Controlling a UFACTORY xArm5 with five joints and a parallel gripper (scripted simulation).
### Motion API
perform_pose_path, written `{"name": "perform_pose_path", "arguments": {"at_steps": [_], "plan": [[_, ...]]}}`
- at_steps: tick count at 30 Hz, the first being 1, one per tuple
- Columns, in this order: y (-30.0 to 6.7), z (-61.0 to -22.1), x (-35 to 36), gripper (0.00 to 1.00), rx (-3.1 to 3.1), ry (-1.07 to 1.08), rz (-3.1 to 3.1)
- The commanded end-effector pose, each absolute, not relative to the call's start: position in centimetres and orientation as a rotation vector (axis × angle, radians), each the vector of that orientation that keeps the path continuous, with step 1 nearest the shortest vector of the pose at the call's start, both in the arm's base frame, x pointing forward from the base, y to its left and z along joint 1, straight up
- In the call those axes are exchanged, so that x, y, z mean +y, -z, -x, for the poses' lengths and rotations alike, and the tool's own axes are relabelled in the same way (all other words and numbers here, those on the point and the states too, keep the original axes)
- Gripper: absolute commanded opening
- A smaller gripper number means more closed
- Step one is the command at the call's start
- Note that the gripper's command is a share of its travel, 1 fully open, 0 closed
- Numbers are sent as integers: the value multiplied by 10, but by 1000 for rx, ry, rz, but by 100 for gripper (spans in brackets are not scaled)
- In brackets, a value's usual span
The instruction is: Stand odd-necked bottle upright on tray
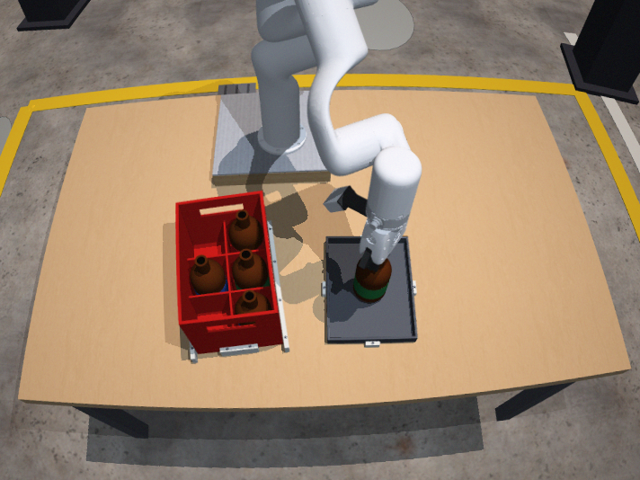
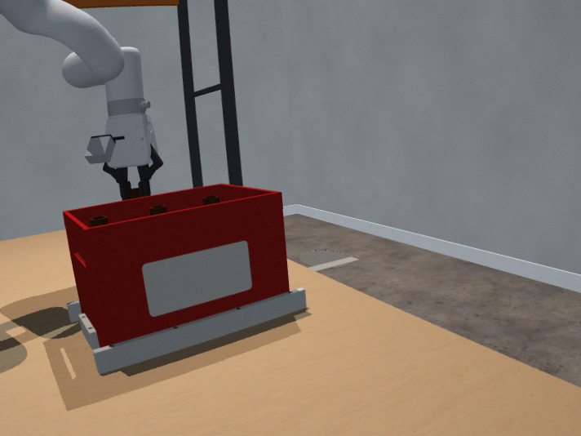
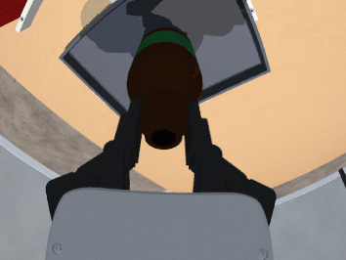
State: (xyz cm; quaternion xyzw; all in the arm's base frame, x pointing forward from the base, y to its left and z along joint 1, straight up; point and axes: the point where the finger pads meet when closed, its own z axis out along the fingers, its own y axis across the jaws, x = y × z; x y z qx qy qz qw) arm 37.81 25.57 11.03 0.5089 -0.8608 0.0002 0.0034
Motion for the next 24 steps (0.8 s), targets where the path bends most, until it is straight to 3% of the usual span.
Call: {"name": "perform_pose_path", "arguments": {"at_steps": [1,24], "plan": [[-111,-379,257,0,-2702,0,-1598],[-107,-379,257,0,-2702,0,-1598]]}}
